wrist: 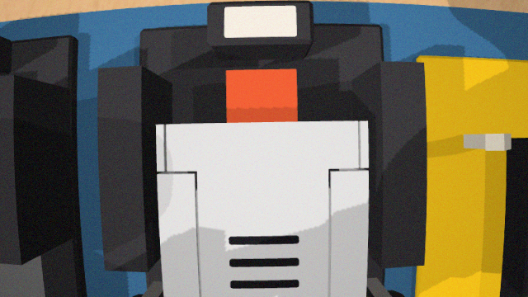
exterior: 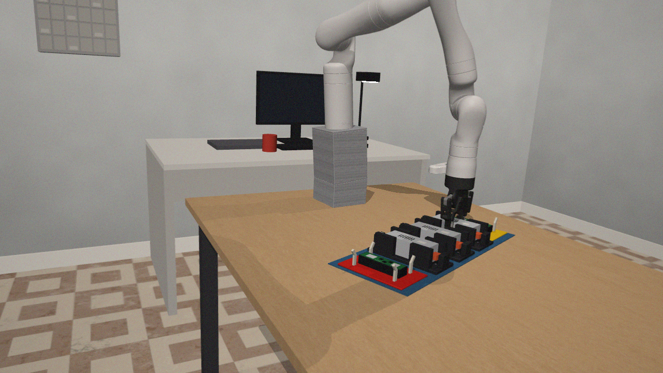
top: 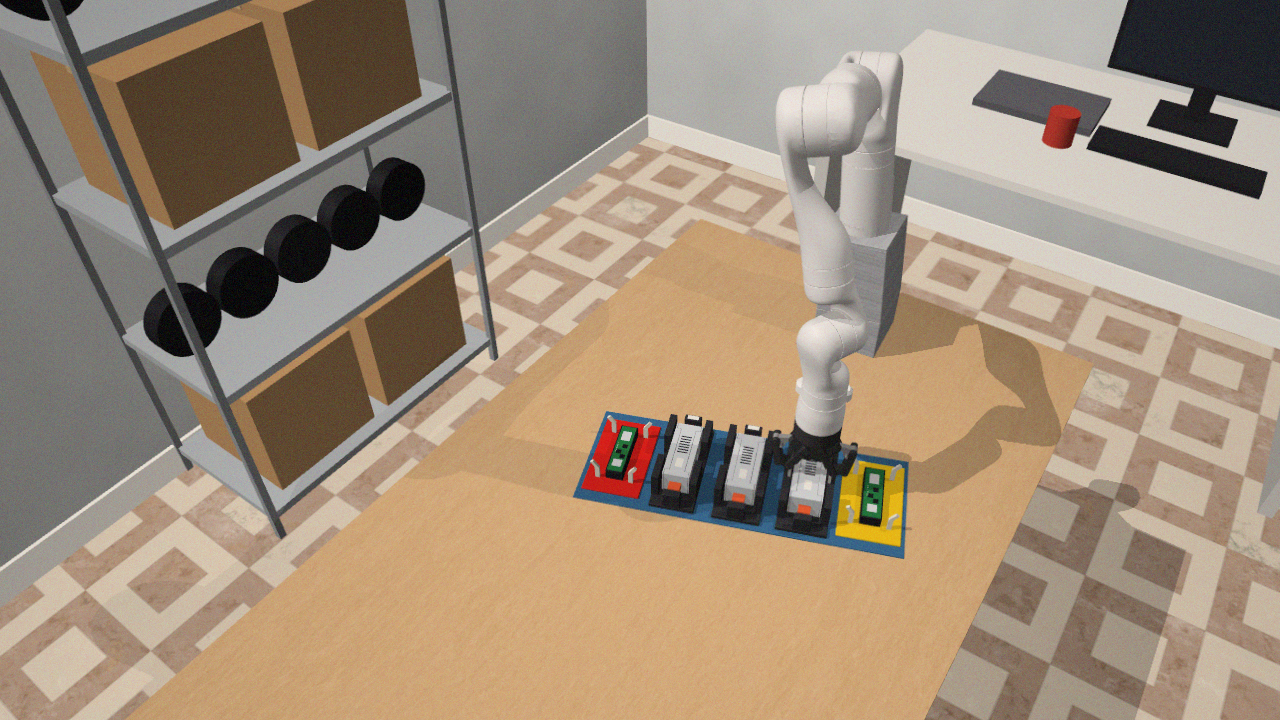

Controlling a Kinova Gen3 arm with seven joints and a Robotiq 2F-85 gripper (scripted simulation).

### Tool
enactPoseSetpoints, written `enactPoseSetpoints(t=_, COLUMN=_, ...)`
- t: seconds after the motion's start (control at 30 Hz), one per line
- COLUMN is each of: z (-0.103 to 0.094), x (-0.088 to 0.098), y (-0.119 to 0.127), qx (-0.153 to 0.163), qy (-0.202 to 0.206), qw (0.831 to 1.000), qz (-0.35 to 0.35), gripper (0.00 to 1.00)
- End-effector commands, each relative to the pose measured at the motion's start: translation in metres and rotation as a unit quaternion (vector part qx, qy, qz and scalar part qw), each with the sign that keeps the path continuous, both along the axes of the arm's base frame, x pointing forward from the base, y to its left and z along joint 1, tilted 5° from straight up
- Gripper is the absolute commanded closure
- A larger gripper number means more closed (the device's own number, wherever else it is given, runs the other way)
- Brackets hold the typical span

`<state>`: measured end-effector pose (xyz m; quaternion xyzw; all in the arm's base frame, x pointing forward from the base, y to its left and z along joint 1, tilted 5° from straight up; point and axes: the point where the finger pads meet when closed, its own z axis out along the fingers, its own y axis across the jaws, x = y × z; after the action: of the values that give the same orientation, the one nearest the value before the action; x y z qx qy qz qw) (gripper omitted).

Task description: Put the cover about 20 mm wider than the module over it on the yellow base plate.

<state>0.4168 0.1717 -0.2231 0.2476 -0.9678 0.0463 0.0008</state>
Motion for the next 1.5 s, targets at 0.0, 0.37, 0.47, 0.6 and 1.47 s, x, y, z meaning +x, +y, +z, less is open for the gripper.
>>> enactPoseSetpoints(t=0.0, z=0.0008, x=0.0008, y=0.0005, qx=0.0, qy=-0.001, qw=1.0, qz=0.0, gripper=1.0)
enactPoseSetpoints(t=0.37, z=0.0008, x=0.0008, y=0.0005, qx=0.0, qy=-0.001, qw=1.0, qz=0.0, gripper=1.0)
enactPoseSetpoints(t=0.47, z=0.0008, x=0.0008, y=0.0005, qx=0.0, qy=-0.001, qw=1.0, qz=0.0, gripper=1.0)
enactPoseSetpoints(t=0.6, z=0.0008, x=0.0008, y=0.0005, qx=0.0, qy=-0.001, qw=1.0, qz=0.0, gripper=1.0)
enactPoseSetpoints(t=1.47, z=0.0008, x=0.0008, y=0.0005, qx=0.0, qy=-0.001, qw=1.0, qz=0.0, gripper=0.0)
